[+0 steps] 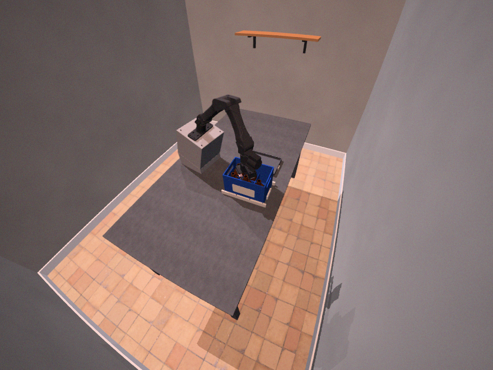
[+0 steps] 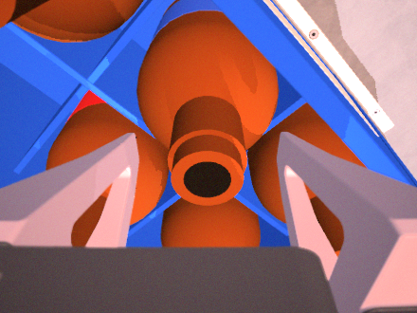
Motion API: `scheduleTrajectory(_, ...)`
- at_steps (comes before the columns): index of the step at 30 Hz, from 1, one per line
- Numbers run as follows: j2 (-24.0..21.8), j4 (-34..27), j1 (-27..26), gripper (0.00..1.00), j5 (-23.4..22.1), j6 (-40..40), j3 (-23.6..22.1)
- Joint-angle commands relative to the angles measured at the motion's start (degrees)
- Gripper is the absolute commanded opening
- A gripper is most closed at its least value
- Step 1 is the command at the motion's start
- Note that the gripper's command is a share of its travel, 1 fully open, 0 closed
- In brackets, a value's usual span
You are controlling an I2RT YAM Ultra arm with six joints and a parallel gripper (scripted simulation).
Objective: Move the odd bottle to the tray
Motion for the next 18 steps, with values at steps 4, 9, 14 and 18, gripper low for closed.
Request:
scheduleTrajectory(4, -0.6, 1.2, 0.6, 0.61, 0.6, 0.2, -0.1)
scheduleTrajectory(9, -0.6, 1.2, 0.6, 0.61, 0.6, 0.2, -0.1)
scheduleTrajectory(14, -0.6, 1.2, 0.6, 0.61, 0.6, 0.2, -0.1)
scheduleTrajectory(18, -0.6, 1.2, 0.6, 0.00, 0.6, 0.2, -0.1)
